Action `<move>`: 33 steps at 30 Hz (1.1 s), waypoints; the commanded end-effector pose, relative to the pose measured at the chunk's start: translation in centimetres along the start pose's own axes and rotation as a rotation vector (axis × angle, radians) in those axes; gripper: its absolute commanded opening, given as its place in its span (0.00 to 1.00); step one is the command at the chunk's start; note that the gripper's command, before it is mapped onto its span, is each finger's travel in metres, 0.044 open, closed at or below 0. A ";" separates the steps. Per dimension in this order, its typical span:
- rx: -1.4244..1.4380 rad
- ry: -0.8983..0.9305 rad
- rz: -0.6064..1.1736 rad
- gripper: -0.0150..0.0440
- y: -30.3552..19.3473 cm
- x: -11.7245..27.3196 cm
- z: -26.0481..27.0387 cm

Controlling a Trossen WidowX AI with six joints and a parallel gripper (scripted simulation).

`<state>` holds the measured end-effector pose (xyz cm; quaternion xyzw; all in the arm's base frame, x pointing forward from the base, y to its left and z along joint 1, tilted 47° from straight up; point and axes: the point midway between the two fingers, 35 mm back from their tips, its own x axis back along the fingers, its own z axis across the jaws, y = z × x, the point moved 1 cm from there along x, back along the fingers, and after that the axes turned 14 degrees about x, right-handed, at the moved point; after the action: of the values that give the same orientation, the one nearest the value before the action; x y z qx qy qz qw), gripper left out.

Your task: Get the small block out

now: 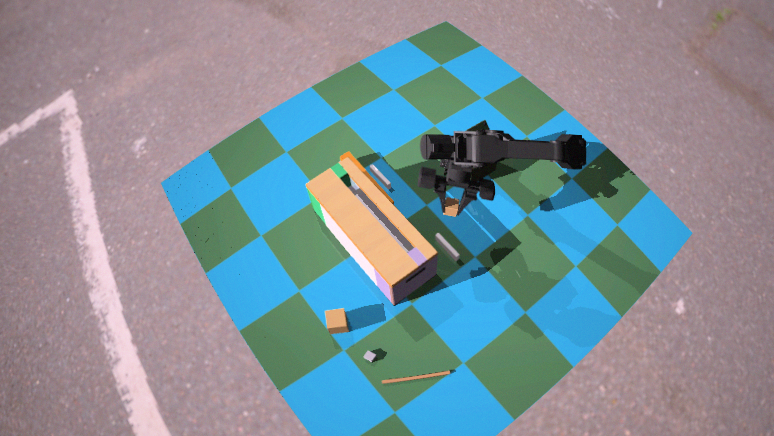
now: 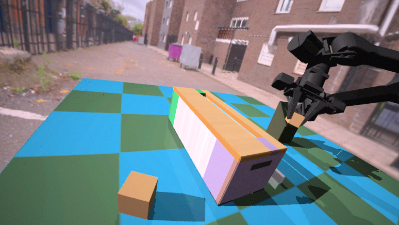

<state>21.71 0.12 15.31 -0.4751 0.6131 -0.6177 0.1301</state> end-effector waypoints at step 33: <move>-0.263 0.003 0.031 0.25 -0.3 0.6 0.0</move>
<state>21.53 -0.24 15.76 -0.4782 0.6934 -0.5338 0.0743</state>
